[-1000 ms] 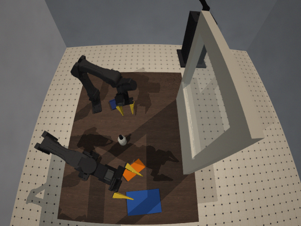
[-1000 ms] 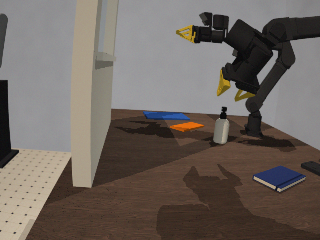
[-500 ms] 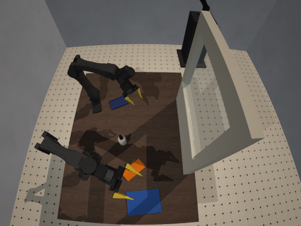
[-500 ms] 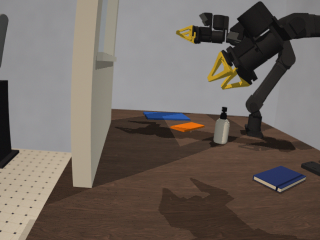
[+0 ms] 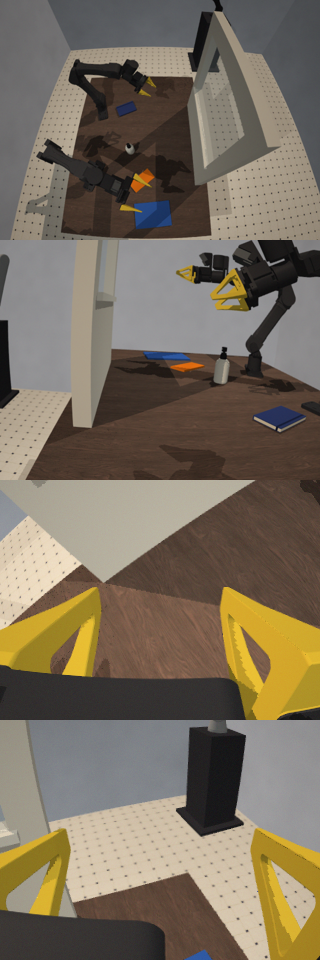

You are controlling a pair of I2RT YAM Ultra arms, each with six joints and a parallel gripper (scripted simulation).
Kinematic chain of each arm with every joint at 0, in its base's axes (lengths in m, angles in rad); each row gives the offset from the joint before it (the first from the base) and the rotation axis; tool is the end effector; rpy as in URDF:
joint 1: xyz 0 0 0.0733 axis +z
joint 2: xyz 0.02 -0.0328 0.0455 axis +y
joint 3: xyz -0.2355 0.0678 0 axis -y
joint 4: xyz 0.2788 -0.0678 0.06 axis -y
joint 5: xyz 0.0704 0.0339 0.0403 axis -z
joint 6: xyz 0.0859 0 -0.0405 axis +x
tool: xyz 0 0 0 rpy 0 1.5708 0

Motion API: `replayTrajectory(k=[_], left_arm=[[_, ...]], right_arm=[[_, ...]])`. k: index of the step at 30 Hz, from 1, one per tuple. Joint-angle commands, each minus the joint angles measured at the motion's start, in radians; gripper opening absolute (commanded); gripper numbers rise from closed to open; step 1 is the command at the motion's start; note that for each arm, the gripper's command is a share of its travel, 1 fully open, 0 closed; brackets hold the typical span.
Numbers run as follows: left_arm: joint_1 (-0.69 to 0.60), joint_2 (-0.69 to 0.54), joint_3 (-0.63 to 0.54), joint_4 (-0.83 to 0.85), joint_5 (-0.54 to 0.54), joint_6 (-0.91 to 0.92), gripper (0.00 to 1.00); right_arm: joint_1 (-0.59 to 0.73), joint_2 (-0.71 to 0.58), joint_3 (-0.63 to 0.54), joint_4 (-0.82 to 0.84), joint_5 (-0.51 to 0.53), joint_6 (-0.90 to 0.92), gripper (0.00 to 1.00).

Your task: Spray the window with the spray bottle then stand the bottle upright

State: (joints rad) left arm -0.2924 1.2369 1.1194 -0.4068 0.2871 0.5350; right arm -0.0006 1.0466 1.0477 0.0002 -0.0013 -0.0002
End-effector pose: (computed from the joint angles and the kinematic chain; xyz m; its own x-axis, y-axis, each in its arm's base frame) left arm 0.3370 -0.1257 0.2915 -0.1518 0.5563 -0.8170 0.6842 0.6557 0.3194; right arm 0.3372 0.0010 0.3830 0.0013 -0.0002 -1.0000 -0.0007 1.0000 -0.0002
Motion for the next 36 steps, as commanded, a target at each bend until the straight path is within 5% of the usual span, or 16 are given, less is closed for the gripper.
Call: replayTrajectory(k=[1, 36], left_arm=[[0.015, -0.025, -0.02, 0.05, -0.037, -0.071, 0.65], [0.291, -0.192, -0.072, 0.413, -0.305, -0.561, 0.65]], right_arm=[[-0.011, -0.02, 0.033, 0.015, 0.006, 0.005, 1.0], [0.007, -0.013, 0.031, 0.013, 0.008, 0.005, 1.0]])
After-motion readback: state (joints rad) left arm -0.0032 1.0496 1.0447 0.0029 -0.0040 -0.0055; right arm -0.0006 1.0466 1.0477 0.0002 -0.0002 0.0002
